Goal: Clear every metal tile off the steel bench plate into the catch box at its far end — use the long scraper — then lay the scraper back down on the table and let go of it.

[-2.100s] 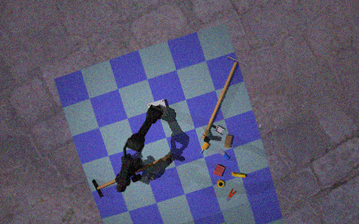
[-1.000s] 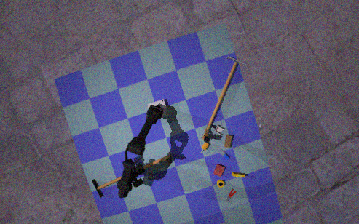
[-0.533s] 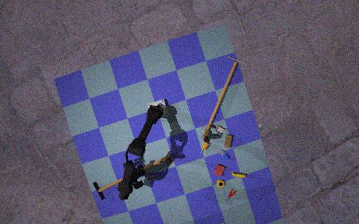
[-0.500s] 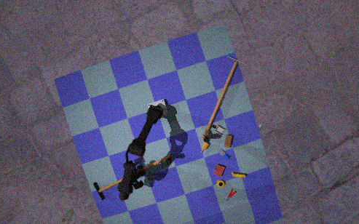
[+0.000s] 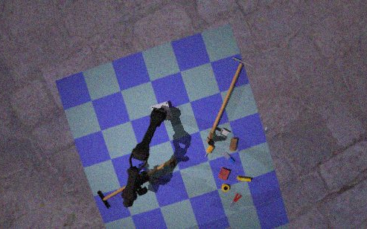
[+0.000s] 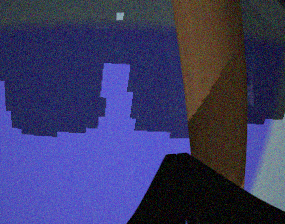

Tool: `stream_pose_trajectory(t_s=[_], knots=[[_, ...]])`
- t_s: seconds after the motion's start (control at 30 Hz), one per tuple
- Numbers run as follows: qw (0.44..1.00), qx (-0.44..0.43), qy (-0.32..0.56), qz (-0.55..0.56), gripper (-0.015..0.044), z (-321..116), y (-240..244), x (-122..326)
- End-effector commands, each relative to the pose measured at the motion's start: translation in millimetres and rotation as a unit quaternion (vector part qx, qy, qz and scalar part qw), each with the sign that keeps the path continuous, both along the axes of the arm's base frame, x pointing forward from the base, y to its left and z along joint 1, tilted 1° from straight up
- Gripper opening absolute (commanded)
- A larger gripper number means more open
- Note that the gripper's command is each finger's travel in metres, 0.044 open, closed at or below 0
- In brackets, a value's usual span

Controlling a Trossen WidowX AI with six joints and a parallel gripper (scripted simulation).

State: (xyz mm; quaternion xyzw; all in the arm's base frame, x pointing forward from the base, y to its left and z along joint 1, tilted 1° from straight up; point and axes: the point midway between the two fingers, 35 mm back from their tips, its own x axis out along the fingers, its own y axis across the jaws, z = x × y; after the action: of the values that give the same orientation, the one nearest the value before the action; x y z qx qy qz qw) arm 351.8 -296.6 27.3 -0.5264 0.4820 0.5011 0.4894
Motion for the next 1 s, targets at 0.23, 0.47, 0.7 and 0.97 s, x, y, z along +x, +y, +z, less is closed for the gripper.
stream_pose_trajectory(t_s=[0.23,0.47,0.7,0.97], knots=[[1.000,0.005,0.002,0.001,0.0000,-4.3,3.7,12.2],[1.000,0.005,0.002,0.001,0.0000,-4.3,4.8,19.2],[1.000,0.005,0.001,0.001,0.0000,-4.3,6.1,26.0],[1.000,0.005,0.001,0.001,0.0000,-4.5,7.9,33.8]])
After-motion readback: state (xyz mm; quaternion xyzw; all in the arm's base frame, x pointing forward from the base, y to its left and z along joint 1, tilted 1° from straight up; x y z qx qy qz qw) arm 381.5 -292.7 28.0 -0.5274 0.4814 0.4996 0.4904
